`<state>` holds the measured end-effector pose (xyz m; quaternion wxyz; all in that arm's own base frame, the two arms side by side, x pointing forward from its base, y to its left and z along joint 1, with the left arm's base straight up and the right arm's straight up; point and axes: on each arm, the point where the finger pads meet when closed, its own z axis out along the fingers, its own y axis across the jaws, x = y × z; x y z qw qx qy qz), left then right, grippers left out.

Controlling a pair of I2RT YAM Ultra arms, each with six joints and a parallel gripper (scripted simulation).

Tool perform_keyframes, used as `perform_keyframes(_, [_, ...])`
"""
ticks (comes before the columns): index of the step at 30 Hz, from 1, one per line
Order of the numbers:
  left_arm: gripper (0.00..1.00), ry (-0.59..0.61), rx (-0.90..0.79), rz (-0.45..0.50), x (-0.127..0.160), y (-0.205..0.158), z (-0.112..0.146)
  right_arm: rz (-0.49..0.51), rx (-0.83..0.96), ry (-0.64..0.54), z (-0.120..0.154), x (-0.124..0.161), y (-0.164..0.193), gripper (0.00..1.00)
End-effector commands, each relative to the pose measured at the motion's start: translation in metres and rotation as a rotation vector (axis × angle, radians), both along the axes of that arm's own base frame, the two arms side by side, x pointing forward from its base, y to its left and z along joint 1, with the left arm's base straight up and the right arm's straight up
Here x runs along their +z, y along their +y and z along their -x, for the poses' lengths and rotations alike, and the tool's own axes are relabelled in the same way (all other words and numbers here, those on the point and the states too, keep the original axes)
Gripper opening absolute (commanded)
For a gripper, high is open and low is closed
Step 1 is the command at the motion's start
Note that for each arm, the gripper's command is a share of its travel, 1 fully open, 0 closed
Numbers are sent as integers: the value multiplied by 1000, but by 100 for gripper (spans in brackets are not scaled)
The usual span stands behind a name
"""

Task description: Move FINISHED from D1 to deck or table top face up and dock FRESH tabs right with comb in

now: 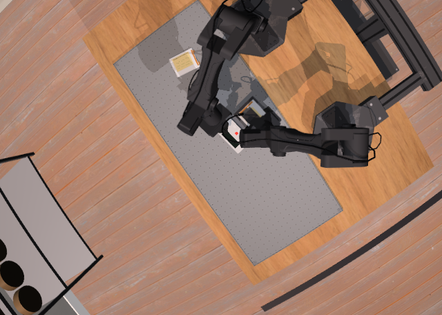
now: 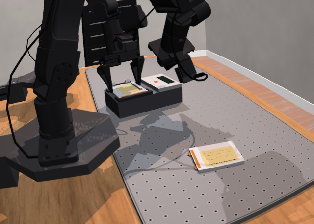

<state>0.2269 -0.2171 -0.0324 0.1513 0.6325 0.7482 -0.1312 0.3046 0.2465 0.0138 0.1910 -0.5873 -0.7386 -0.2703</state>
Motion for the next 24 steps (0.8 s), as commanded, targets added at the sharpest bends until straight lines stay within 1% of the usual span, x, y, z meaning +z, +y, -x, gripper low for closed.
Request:
perform_keyframes(1, [0,-11,1,11,3,-3,-3,-25,6,-16,-2,18,-2,0])
perform_keyframes(9, [0,-11,1,11,3,-3,-3,-25,6,-16,-2,20,-3,0])
perform_keyframes(16, [0,-11,1,11,3,-3,-3,-30,6,-26,-3,31,-9,0])
perform_keyframes(24, [0,-11,1,11,3,-3,-3,-30,6,-26,-4,35,-11,0])
